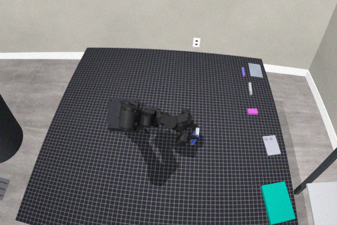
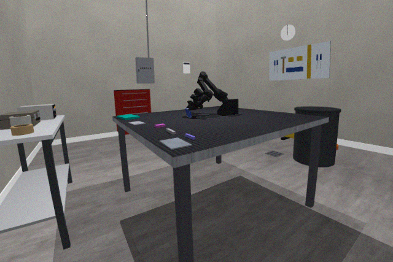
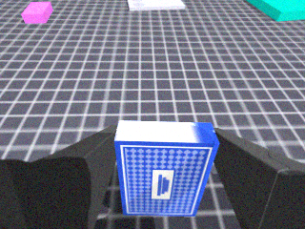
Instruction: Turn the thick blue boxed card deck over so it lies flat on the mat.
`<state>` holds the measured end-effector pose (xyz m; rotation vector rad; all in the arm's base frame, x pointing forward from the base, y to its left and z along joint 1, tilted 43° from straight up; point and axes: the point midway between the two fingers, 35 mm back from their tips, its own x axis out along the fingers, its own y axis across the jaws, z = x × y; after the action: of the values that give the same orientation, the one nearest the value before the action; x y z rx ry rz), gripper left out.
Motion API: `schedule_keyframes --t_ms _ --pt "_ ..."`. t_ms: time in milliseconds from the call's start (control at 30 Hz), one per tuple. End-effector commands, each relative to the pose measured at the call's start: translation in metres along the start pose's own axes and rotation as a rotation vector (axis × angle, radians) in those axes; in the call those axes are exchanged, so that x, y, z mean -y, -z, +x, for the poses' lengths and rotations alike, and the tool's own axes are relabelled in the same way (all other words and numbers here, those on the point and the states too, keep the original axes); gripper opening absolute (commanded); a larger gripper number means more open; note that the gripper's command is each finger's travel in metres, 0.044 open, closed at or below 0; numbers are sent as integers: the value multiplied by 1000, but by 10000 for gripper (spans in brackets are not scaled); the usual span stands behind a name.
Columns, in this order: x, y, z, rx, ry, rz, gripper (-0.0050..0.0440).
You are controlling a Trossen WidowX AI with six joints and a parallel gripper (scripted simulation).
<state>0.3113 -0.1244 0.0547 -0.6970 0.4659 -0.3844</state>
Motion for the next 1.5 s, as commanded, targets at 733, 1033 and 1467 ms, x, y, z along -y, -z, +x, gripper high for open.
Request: schedule_keyframes --t_ms 733,1033,1467 --pt "1 5 -9 -100 3 2 261" --pt "1 5 -9 -100 3 3 261" --pt "3 2 -9 -94 9 8 261"
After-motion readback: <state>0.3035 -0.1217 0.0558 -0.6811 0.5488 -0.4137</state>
